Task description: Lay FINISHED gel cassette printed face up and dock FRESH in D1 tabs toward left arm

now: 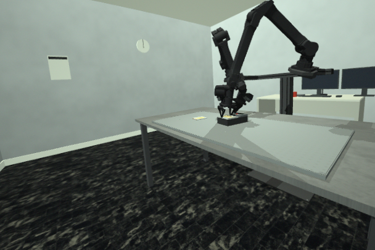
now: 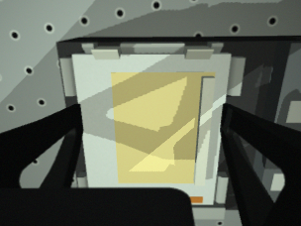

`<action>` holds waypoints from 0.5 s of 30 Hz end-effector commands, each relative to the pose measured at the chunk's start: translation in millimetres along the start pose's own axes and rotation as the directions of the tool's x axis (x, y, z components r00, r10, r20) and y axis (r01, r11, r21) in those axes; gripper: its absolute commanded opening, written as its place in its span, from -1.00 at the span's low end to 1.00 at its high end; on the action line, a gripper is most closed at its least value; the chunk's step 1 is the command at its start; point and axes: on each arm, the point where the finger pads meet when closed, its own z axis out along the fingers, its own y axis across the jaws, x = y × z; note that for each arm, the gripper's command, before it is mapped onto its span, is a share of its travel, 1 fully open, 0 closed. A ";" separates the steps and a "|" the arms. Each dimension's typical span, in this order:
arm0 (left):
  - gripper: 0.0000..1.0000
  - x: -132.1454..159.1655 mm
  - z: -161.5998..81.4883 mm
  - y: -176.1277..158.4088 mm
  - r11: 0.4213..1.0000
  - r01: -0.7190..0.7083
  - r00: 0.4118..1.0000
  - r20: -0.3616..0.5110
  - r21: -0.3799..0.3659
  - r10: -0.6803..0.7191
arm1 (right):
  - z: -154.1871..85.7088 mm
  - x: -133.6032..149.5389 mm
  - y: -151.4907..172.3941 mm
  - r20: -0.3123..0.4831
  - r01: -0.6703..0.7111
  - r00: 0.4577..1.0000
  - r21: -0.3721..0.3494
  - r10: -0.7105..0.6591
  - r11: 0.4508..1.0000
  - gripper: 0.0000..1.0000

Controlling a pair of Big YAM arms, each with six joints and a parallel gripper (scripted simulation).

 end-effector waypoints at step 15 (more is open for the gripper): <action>-1.00 -1.7 -2.2 3.5 1.000 -0.001 1.000 -0.003 -0.007 0.001 | 18.3 30.3 48.5 -0.054 0.062 0.996 -0.097 -0.067 0.993 -1.00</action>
